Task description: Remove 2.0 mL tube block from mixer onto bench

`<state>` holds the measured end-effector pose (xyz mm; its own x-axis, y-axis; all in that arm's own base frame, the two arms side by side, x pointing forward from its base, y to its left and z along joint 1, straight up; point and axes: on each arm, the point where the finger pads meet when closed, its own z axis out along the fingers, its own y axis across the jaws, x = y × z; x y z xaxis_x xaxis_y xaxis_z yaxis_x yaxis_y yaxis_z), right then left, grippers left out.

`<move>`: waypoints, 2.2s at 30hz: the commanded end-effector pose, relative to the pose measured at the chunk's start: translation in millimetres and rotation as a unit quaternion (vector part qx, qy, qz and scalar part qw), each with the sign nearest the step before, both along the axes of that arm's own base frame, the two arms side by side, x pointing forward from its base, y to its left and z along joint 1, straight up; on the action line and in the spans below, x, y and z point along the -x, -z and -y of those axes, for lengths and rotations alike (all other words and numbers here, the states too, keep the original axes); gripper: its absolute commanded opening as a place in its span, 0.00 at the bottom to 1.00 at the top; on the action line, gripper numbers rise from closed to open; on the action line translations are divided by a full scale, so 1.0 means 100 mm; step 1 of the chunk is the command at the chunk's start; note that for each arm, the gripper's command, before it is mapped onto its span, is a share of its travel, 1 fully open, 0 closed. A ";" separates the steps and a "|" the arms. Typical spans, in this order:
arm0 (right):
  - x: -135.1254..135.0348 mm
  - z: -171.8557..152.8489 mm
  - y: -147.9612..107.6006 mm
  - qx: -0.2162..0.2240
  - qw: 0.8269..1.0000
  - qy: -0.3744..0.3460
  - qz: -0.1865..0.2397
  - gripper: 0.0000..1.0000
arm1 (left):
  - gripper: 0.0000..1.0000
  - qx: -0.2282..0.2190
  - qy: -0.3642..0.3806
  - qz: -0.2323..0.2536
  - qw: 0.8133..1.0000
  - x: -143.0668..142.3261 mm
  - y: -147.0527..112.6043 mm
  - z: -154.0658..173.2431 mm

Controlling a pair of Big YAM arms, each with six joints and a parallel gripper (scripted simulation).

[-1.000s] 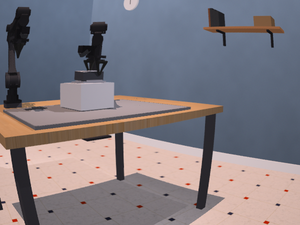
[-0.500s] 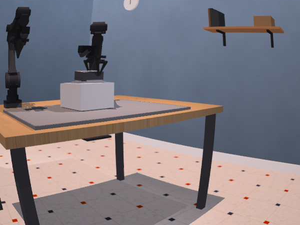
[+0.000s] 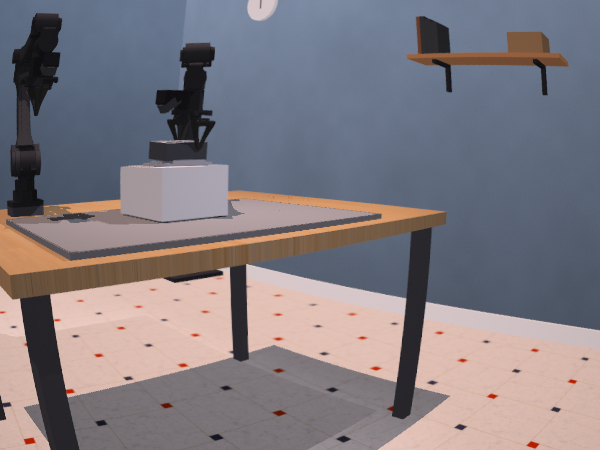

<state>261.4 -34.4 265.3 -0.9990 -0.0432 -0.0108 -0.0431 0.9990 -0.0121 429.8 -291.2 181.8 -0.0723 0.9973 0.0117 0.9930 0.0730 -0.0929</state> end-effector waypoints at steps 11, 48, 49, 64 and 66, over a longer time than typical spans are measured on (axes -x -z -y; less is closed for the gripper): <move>0.03 0.01 0.00 -0.001 1.000 -0.003 -0.007 0.00 | 0.00 0.033 0.007 0.041 0.999 -0.07 -0.43 0.09; 0.02 0.01 -0.01 -0.001 1.000 -0.004 -0.004 0.00 | 0.00 0.044 0.008 0.058 0.997 -0.15 -0.60 0.16; 0.02 0.01 -0.01 -0.001 1.000 -0.004 -0.004 0.00 | 0.00 0.044 0.008 0.058 0.997 -0.15 -0.60 0.16; 0.01 0.01 -0.02 -0.001 1.000 -0.005 -0.003 0.00 | 0.00 0.045 0.008 0.060 0.997 -0.13 -0.78 0.15; 0.01 0.01 -0.02 -0.001 1.000 -0.005 -0.003 0.00 | 0.00 0.045 0.008 0.060 0.997 -0.13 -0.78 0.15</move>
<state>260.4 -34.3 264.2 -0.9990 -0.0432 -0.0066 -0.0431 0.9990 -0.0114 430.1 -291.4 184.9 -0.0723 0.9973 0.0107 0.9931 0.0730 -0.0922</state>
